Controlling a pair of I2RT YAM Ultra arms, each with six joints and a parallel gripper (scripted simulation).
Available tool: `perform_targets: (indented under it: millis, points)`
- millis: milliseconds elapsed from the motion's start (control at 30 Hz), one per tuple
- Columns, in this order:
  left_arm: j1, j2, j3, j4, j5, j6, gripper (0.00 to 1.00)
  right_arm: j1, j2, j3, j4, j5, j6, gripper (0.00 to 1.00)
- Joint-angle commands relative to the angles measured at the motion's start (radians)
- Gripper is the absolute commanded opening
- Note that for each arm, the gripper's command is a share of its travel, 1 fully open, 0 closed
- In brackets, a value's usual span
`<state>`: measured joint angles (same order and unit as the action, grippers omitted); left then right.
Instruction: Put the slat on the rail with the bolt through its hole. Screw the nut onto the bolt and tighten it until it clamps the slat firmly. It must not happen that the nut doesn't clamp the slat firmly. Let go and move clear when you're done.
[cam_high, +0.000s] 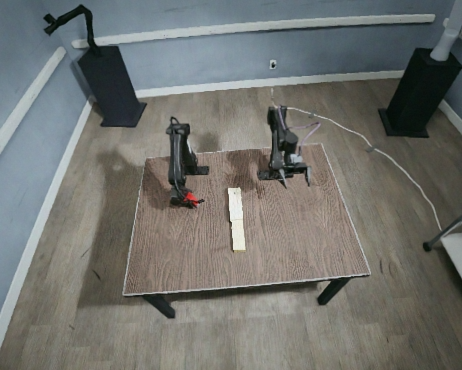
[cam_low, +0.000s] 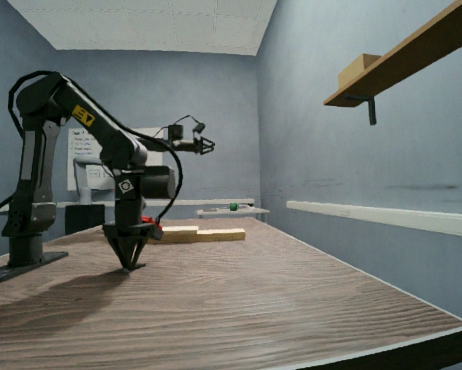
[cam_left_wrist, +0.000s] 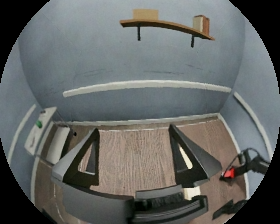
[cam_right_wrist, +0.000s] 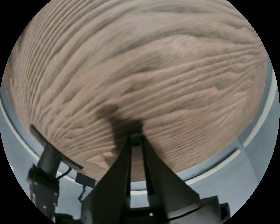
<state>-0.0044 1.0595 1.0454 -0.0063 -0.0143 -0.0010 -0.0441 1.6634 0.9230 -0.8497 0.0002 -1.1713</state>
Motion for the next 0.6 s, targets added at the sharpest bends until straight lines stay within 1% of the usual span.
perform_targets:
  millis: [0,567]
  points:
    - [0.004,-0.015,0.007,0.011,0.014,0.001,1.00,-0.003,-0.032,0.049,-0.043,0.000,-0.002,0.12]
    - [0.004,-0.015,0.007,0.011,0.014,0.001,1.00,-0.006,-0.059,0.106,-0.130,0.000,-0.005,0.12]
